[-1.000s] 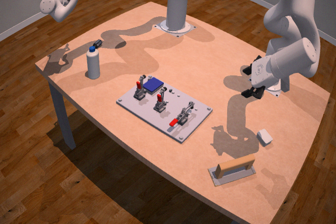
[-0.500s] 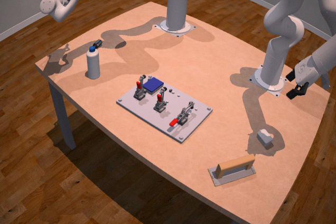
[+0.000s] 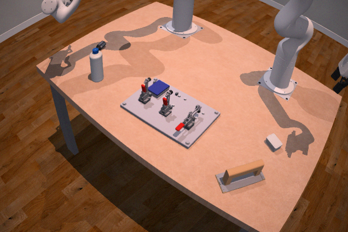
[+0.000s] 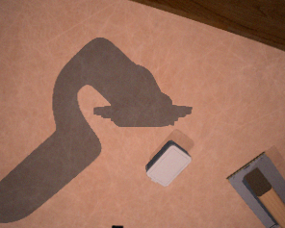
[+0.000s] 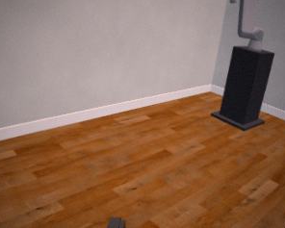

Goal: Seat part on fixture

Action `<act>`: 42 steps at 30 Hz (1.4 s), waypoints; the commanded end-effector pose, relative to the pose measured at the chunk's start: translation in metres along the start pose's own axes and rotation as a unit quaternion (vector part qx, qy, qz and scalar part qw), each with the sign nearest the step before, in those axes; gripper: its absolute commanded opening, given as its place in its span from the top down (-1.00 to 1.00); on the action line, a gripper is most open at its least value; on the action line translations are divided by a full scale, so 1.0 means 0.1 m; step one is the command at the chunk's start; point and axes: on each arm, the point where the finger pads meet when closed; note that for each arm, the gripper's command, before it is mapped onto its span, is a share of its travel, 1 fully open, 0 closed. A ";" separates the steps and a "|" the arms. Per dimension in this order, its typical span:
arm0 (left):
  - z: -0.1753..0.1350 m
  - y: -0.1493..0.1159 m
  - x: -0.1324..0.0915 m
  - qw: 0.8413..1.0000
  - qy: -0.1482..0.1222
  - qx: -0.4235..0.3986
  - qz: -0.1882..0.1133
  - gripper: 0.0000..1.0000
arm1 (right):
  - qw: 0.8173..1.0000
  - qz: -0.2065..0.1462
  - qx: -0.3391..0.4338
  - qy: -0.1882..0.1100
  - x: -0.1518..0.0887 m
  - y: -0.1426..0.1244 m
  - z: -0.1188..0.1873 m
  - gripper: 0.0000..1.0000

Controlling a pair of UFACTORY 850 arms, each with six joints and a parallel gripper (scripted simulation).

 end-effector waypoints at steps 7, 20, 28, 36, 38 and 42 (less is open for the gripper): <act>-0.88 0.84 -0.68 0.996 -0.014 0.060 0.065 -1.00 | 1.000 -0.001 0.001 0.000 -0.01 0.01 0.00 -1.00; -1.77 1.28 -1.14 0.987 0.004 0.101 0.123 -1.00 | 1.000 -0.001 0.001 0.000 -0.01 0.01 0.00 -1.00; -2.27 1.42 -1.34 0.981 0.022 0.119 0.148 -1.00 | 1.000 -0.001 0.001 0.000 -0.01 0.01 0.00 -1.00; -2.54 1.46 -1.44 0.978 0.034 0.128 0.160 -1.00 | 1.000 -0.001 0.001 0.000 -0.01 0.01 0.00 -1.00; -2.60 1.47 -1.46 0.977 0.037 0.130 0.163 -1.00 | 1.000 -0.001 0.001 0.000 -0.01 0.01 0.00 -1.00; -2.71 1.48 -1.50 0.976 0.042 0.133 0.167 -1.00 | 1.000 -0.001 0.001 0.000 -0.01 0.01 0.00 -1.00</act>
Point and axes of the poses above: on each arm, the point where the finger pads meet when closed, its own x axis out along the fingers, its own z axis across the jaws, y = z × x, and after that the axes turned 3 degrees about -x, right-handed
